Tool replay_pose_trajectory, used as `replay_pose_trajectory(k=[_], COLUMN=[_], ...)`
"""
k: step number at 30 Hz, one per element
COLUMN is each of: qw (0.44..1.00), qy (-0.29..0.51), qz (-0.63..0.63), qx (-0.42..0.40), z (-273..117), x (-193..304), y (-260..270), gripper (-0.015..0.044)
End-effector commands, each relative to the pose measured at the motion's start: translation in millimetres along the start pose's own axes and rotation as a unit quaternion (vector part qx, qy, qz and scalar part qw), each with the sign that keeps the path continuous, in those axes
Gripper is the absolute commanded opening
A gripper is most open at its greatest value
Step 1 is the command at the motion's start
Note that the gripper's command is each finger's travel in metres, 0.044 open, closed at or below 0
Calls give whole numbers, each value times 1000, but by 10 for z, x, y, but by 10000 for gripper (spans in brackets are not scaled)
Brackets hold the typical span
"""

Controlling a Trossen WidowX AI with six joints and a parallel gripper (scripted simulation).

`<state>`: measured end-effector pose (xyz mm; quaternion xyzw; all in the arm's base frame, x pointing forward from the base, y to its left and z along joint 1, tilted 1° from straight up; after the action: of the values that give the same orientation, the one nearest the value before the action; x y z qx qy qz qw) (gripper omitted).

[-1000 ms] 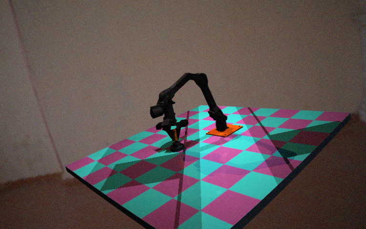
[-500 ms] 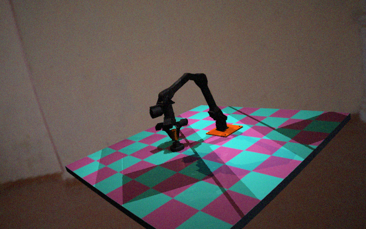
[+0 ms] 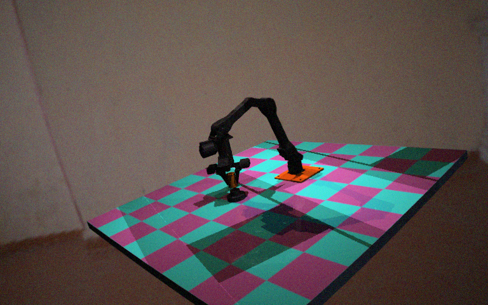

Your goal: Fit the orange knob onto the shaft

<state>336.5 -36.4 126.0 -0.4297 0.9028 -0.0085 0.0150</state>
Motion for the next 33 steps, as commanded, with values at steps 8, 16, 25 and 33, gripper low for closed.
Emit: replay_pose_trajectory(k=[8,16,25,33], qw=[1000,994,994,994], qy=[0,0,0,0], qz=[-3,-108,-108,-108], qx=[0,0,0,0], z=[-47,-43,-18,-32], x=[18,26,18,2], y=[34,49,35,5], gripper=[0,0,0,0])
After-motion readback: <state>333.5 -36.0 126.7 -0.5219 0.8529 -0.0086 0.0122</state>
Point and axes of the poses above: the point midway between the two fingers, 35 mm back from their tips, its own z axis out along the fingers, its own y axis across the jaws, x = y × z, the point moved 2 cm from there along -z, back along the fingers, and after that the axes turned 3 degrees about -z, right-handed, at the moved point
